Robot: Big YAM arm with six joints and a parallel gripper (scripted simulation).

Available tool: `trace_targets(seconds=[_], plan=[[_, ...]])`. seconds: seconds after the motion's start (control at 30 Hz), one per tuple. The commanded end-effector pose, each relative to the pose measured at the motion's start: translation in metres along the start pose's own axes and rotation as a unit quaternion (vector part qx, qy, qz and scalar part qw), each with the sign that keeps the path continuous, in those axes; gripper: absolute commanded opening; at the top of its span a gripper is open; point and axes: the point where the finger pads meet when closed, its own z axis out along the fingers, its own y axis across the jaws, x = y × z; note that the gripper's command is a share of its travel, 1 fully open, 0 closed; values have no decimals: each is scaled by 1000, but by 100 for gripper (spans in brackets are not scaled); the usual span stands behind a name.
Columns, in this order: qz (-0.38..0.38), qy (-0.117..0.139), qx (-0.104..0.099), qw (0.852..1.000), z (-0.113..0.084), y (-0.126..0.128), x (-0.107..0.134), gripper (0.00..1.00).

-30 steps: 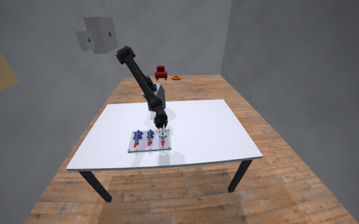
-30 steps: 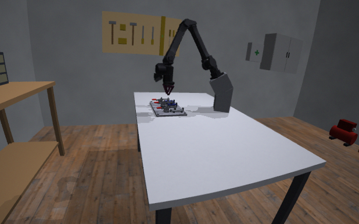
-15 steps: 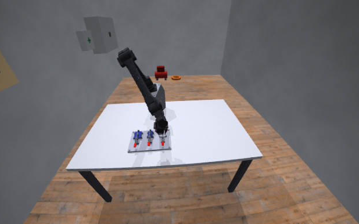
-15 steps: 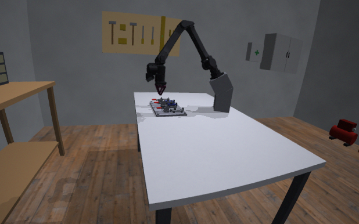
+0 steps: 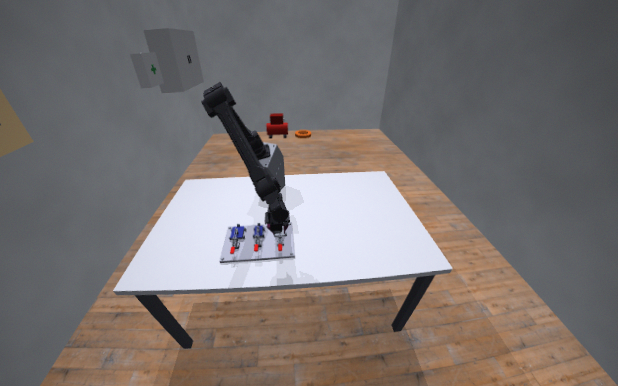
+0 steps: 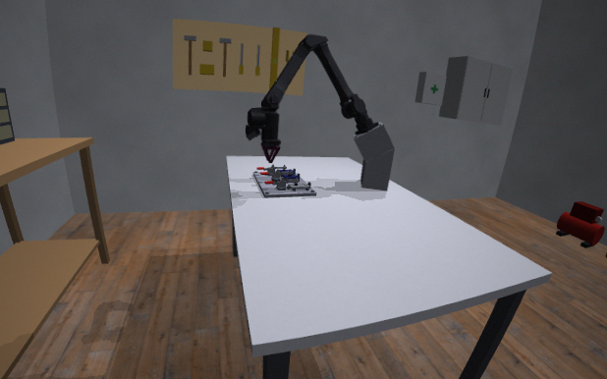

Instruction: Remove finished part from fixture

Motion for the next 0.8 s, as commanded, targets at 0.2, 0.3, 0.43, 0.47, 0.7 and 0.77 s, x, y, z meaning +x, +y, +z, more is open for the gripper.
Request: trace_targets(seconds=[0.2, 0.3, 0.43, 0.47, 0.7, 0.77], plan=[[6, -9, 2, 1000, 42, -5, -16, 45], [6, -9, 2, 1000, 47, -6, -16, 45], [6, -8, 2, 1000, 64, -6, -15, 45], [6, -8, 2, 1000, 68, -6, -15, 45], [5, -8, 3, 1000, 84, -6, -14, 45], [5, -8, 3, 1000, 86, -6, -13, 45]])
